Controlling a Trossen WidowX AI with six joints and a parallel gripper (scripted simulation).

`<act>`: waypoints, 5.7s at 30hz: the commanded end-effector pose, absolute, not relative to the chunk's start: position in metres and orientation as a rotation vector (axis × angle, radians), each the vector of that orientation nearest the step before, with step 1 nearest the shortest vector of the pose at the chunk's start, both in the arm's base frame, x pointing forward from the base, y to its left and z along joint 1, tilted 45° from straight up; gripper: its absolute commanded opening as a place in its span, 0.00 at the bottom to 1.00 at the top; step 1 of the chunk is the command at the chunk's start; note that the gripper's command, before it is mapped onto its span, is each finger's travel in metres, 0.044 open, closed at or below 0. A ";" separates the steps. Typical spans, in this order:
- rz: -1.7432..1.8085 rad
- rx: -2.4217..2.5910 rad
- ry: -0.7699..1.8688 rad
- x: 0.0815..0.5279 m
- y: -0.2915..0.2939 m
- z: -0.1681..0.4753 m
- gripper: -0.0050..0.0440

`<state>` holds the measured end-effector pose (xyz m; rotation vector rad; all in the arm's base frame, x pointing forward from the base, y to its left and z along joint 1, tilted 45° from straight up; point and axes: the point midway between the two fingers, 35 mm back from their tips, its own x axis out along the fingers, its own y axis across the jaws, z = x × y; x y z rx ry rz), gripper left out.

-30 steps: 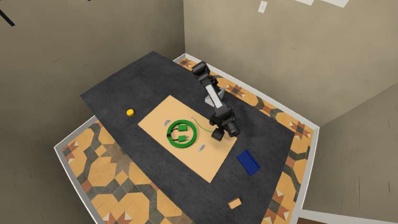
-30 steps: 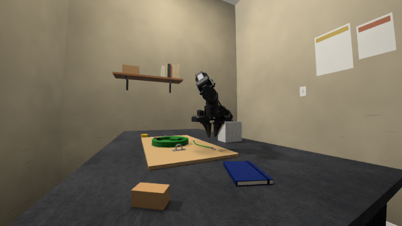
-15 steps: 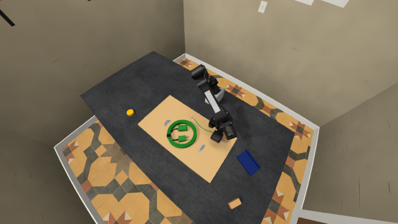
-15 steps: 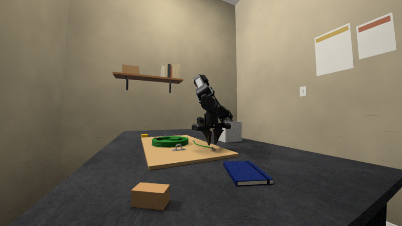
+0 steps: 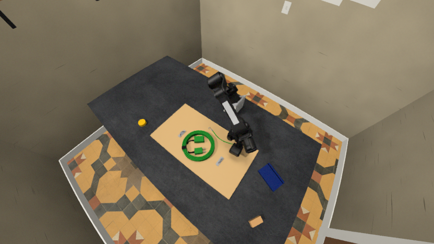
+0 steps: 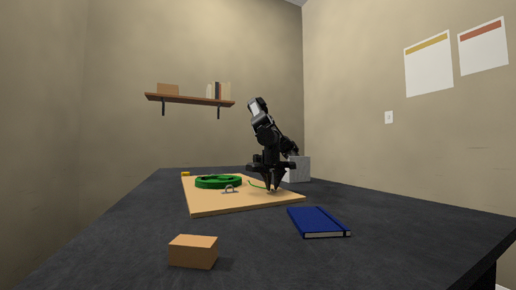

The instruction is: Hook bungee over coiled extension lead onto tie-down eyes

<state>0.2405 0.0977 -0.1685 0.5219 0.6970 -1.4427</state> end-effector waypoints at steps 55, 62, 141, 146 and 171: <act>-1.238 0.663 0.562 0.341 0.105 -0.103 0.00; -1.217 0.676 0.521 0.354 0.098 -0.096 0.00; -1.218 0.683 0.533 0.362 0.074 -0.123 0.00; -1.217 0.686 0.531 0.361 0.075 -0.122 0.00; -1.218 0.686 0.531 0.369 0.071 -0.118 0.00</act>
